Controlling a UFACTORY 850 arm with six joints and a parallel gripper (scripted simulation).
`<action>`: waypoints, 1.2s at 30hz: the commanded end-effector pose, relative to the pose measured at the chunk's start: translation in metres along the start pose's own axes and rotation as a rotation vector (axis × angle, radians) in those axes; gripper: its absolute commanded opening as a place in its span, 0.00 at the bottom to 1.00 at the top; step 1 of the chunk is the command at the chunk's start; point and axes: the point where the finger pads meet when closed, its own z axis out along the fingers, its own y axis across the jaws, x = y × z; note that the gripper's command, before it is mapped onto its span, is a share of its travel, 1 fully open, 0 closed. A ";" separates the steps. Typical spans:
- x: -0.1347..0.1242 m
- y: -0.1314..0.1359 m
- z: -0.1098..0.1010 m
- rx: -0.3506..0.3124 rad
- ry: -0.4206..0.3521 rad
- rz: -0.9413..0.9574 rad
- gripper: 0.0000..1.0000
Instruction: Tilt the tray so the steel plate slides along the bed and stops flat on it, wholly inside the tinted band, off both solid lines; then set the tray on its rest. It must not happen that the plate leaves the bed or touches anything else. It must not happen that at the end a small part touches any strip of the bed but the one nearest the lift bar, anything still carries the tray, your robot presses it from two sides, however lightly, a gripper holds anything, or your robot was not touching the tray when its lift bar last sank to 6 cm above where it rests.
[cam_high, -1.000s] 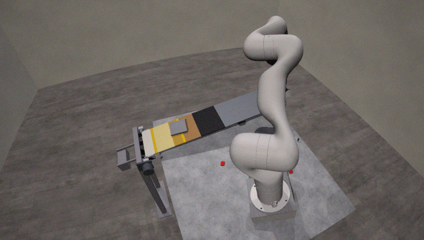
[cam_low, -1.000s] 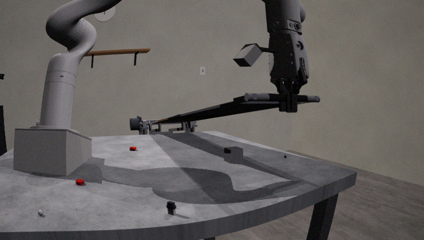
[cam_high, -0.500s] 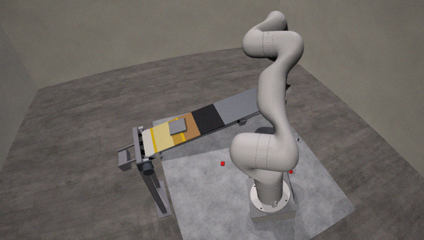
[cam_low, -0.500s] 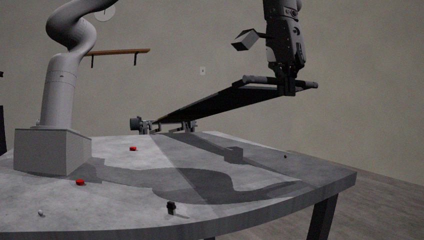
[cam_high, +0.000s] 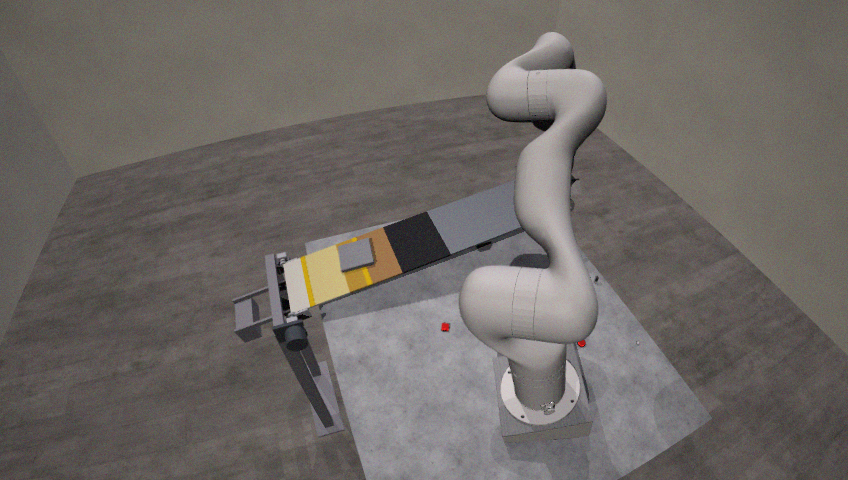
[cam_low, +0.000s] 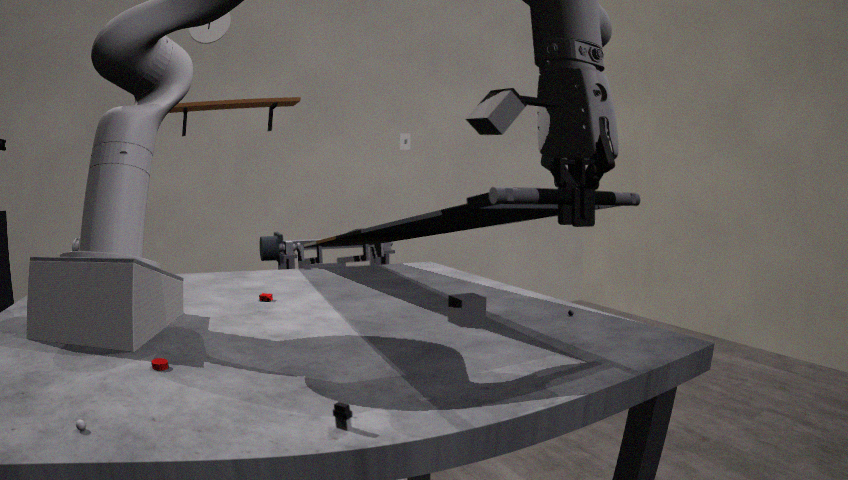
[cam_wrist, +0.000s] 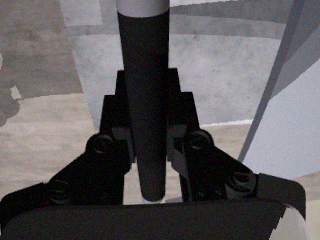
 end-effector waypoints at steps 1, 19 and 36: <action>-0.001 -0.001 -0.001 0.002 -0.002 0.000 0.00; -0.001 0.000 -0.004 0.002 -0.002 0.000 0.00; -0.001 0.000 -0.007 0.002 -0.002 0.000 0.00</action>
